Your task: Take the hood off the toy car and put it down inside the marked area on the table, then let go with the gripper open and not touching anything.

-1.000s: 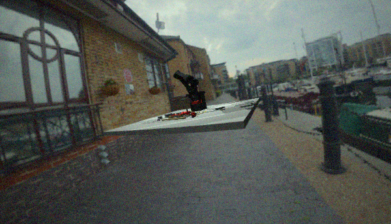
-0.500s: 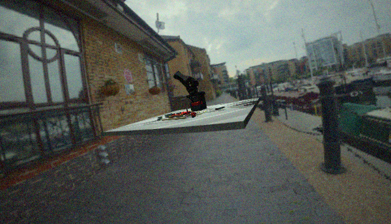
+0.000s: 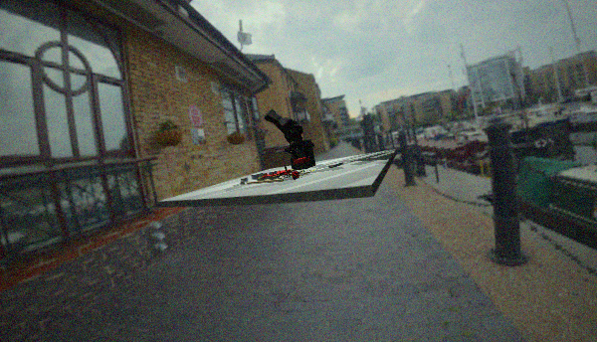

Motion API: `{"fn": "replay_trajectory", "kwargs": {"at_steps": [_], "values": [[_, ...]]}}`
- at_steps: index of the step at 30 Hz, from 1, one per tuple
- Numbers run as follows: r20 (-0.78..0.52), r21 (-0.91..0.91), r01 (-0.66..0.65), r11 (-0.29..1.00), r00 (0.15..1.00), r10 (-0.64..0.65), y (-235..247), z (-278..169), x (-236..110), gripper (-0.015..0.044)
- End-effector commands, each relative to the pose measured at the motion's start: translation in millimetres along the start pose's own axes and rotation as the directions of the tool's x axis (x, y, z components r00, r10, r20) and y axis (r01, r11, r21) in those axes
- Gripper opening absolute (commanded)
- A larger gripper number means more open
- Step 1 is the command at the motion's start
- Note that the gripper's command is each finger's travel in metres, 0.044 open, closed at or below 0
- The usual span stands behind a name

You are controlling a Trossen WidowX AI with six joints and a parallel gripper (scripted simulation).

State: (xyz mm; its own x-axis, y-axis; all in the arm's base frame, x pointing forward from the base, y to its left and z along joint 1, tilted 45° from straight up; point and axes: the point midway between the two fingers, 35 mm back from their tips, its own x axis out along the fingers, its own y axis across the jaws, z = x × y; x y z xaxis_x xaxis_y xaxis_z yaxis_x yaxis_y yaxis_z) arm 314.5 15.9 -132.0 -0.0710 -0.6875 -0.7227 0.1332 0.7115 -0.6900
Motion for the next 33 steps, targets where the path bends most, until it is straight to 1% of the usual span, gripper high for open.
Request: {"fn": "replay_trajectory", "kwargs": {"at_steps": [1, 33], "values": [[0.001, -0.007, 0.006, 1.0, 1.0, -0.006, -0.3, -1.5, 5.2, 0.0], [0.001, -0.007, 0.008, 1.0, 1.0, -0.008, -1.6, -2.7, 36.5, 0.0]]}}
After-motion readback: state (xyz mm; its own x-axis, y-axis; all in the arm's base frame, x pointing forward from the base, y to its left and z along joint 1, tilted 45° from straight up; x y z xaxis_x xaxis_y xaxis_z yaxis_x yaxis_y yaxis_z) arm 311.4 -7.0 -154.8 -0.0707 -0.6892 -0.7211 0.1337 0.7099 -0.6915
